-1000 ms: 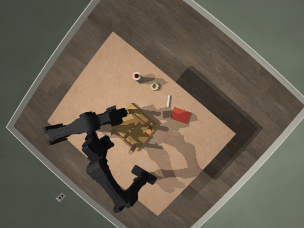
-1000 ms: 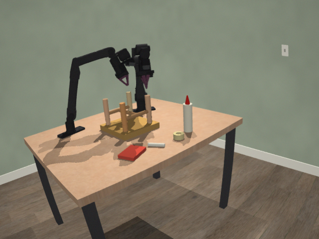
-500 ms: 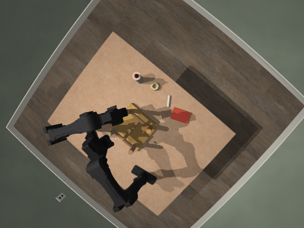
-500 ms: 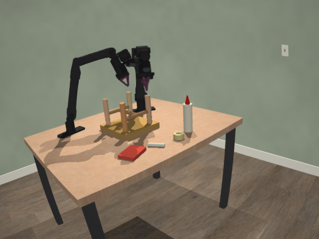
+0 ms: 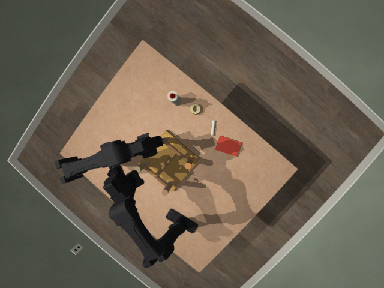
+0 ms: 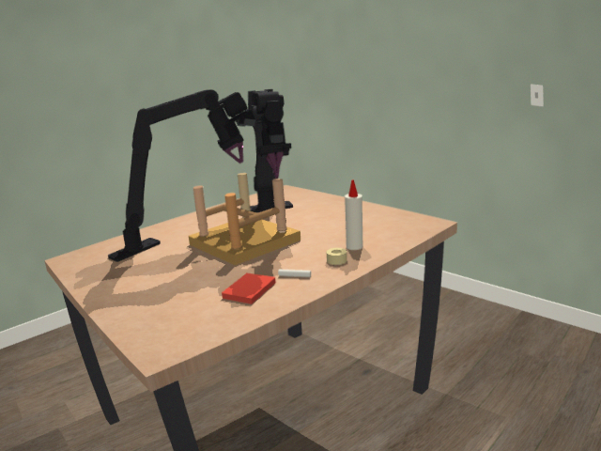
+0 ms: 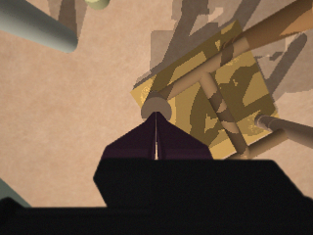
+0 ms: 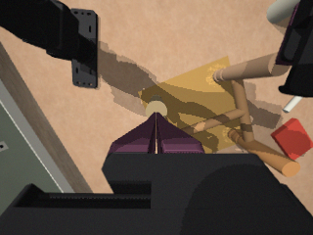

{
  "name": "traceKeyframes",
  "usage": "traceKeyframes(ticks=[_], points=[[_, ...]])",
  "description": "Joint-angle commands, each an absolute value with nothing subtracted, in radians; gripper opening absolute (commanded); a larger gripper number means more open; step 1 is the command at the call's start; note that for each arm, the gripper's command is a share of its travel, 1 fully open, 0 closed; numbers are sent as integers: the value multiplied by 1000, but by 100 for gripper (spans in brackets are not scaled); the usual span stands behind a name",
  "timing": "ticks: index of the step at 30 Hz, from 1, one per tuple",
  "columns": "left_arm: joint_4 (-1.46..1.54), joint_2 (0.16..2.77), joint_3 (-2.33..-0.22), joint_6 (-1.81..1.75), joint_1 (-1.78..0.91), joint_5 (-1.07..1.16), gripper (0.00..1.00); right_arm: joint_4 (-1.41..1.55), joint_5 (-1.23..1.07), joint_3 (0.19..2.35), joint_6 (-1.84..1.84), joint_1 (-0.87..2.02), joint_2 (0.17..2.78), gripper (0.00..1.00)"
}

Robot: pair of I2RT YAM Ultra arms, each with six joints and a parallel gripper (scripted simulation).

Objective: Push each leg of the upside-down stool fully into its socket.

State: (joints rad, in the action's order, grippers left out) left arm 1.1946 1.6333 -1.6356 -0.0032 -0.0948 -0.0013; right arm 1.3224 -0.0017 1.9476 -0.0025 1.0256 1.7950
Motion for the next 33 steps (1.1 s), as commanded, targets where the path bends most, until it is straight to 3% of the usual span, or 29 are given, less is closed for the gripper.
traceKeyframes(ticks=[1, 24, 33], points=[[1168, 1593, -1649, 1, -85, -4, 0, 1325, 6, 1966, -6, 1022, 1778, 0], [1175, 1598, -1646, 1, -85, -3, 0, 1181, 7, 1756, -7, 1023, 1722, 0], [1175, 1598, -1646, 1, -85, -3, 0, 1183, 3, 1769, -7, 1025, 1734, 0]])
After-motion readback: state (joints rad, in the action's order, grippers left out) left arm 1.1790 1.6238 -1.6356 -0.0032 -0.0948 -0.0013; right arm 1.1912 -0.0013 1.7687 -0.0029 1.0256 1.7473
